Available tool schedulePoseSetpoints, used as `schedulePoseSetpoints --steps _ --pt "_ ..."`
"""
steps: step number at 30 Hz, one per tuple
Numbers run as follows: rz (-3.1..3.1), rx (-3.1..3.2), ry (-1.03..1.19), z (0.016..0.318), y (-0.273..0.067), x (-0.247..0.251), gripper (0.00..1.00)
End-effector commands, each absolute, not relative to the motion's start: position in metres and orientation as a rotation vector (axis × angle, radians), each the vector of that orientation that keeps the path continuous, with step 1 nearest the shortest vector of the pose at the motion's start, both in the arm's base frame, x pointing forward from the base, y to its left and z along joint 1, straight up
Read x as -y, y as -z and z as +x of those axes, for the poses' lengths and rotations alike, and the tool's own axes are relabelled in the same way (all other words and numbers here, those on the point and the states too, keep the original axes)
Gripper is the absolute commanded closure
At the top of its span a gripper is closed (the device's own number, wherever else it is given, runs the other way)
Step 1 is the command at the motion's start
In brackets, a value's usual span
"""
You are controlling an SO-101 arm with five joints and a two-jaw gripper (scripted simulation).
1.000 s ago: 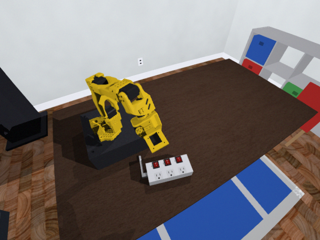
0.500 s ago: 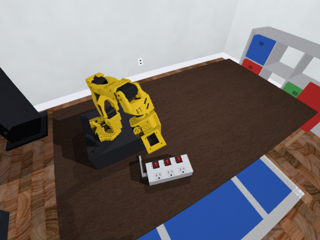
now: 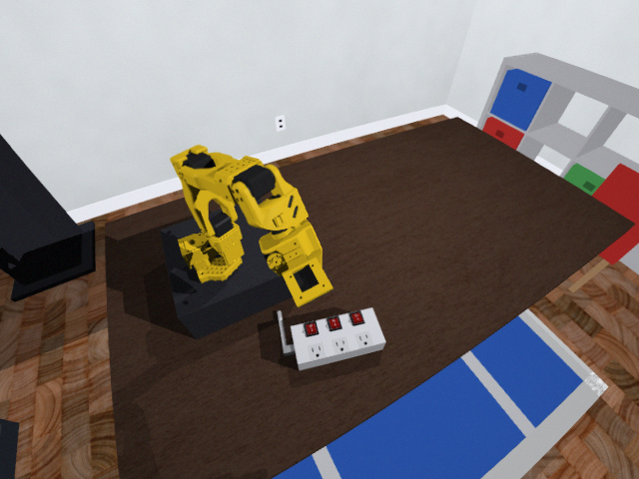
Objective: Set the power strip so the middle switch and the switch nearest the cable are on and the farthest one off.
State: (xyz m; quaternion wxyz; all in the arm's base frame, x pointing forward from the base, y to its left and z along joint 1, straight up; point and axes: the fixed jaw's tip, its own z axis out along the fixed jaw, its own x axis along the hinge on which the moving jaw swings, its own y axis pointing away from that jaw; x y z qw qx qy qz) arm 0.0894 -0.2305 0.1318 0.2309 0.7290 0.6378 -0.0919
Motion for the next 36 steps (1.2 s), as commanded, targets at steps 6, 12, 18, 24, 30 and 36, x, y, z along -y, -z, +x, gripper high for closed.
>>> schedulePoseSetpoints --steps 6,12,18,24,30,36 --pt "2.002 -1.741 0.244 0.094 -0.111 0.233 1.00" --pt "1.998 -1.748 0.236 0.097 -0.097 0.232 1.00" --pt "1.994 -1.754 0.228 0.100 -0.082 0.229 1.00" --pt "1.994 -1.755 0.226 0.100 -0.078 0.228 1.00" --pt "1.994 -1.755 0.226 0.100 -0.078 0.228 1.00" --pt "1.994 -1.755 0.226 0.100 -0.078 0.228 1.00"
